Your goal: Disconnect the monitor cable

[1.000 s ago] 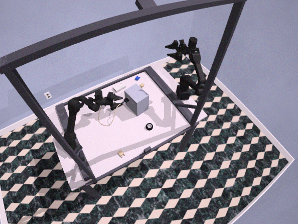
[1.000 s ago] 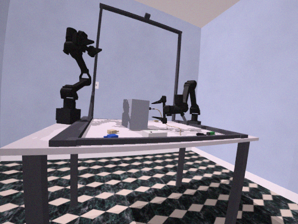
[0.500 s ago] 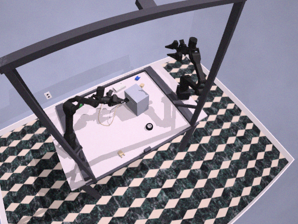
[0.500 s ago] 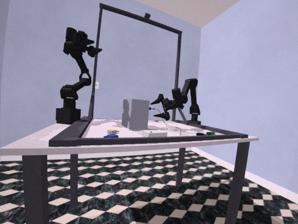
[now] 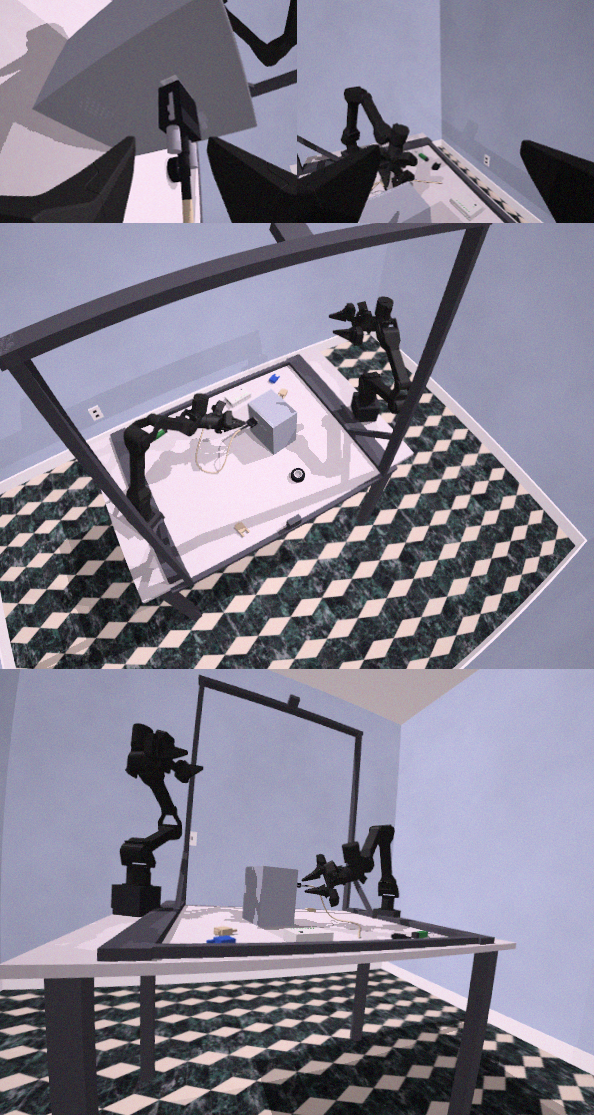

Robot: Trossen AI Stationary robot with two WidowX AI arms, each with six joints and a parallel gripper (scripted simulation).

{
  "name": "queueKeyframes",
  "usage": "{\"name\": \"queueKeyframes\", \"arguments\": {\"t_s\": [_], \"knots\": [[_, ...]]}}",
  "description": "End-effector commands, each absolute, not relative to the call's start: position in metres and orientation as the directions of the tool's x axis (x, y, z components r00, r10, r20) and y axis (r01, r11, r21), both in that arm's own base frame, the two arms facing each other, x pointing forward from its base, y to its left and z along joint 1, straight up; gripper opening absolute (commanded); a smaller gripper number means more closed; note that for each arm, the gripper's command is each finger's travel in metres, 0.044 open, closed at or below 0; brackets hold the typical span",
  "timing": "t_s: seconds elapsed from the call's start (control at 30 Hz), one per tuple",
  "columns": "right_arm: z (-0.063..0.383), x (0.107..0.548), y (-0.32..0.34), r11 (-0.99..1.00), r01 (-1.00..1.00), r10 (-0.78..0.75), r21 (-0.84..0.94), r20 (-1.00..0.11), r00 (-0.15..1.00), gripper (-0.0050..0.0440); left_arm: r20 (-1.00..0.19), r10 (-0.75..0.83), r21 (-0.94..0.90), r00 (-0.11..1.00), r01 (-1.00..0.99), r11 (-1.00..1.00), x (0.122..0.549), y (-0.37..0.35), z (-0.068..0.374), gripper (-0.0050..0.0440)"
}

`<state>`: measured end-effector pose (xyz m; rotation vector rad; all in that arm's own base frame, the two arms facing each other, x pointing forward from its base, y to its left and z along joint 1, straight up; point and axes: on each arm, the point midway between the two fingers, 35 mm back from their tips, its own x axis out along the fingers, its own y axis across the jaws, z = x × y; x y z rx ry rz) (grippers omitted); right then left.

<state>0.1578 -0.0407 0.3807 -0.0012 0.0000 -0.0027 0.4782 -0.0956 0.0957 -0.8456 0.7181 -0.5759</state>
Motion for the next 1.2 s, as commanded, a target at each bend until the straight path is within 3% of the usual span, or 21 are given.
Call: {"name": "queueKeyframes", "arguments": {"t_s": [0.0,0.2,1.17], "knots": [[0.3833,0.1576,-0.0394,1.000,0.000,0.000,-0.005,0.001,1.000,0.0440,-0.314,-0.702,-0.813,0.639,0.201,0.546,0.4810,-0.0955,0.1086,0.0128],[0.3833,0.1576,-0.0394,1.000,0.000,0.000,-0.005,0.001,1.000,0.0440,-0.314,-0.702,-0.813,0.639,0.201,0.546,0.4810,-0.0955,0.1086,0.0000],[0.3833,0.1576,-0.0394,1.000,0.000,0.000,-0.005,0.001,1.000,0.0440,-0.195,-0.764,-0.927,0.615,0.138,0.348,0.4814,-0.0933,0.1039,0.0000]]}}
